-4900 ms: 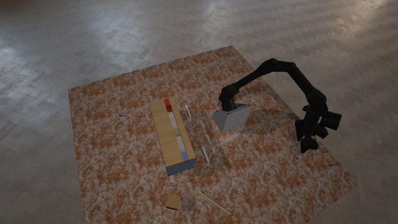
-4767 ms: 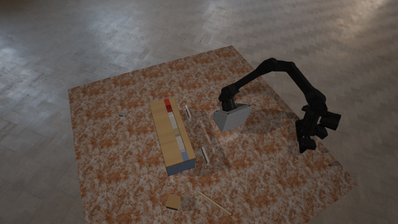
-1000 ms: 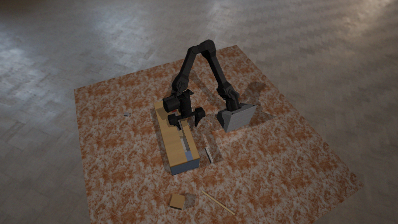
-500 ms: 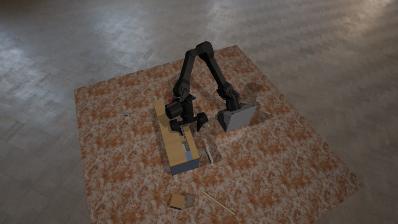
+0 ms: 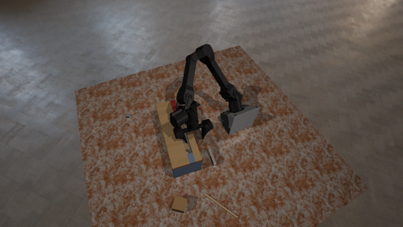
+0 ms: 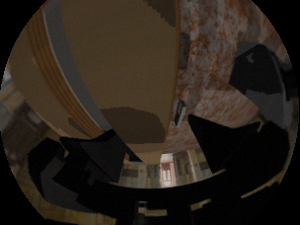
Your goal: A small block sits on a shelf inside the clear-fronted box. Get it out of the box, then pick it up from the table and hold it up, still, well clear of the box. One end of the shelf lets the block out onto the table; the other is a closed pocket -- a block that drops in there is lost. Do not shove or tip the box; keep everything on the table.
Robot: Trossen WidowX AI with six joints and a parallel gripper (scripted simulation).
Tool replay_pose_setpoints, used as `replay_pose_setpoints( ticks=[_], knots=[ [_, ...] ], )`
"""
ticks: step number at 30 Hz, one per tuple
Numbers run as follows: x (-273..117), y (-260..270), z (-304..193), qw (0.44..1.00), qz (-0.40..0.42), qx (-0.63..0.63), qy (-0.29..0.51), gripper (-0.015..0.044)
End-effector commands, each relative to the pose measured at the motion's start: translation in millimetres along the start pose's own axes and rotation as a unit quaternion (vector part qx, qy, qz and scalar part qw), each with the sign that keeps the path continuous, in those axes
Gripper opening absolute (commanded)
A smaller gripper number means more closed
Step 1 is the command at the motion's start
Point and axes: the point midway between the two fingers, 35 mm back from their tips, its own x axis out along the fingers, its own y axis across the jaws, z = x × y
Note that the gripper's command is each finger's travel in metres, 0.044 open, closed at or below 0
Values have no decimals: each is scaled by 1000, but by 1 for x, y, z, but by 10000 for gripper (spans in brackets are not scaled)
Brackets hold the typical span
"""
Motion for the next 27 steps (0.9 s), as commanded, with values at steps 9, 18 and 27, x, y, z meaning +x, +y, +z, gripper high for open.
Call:
replay_pose_setpoints(
  ticks=[9,18,27],
  knots=[
    [9,0,-27,1000,0,1,3,400],
    [16,0,-46,1000,0,2,4,400],
    [16,0,-55,1000,0,2,4,400]
  ],
)
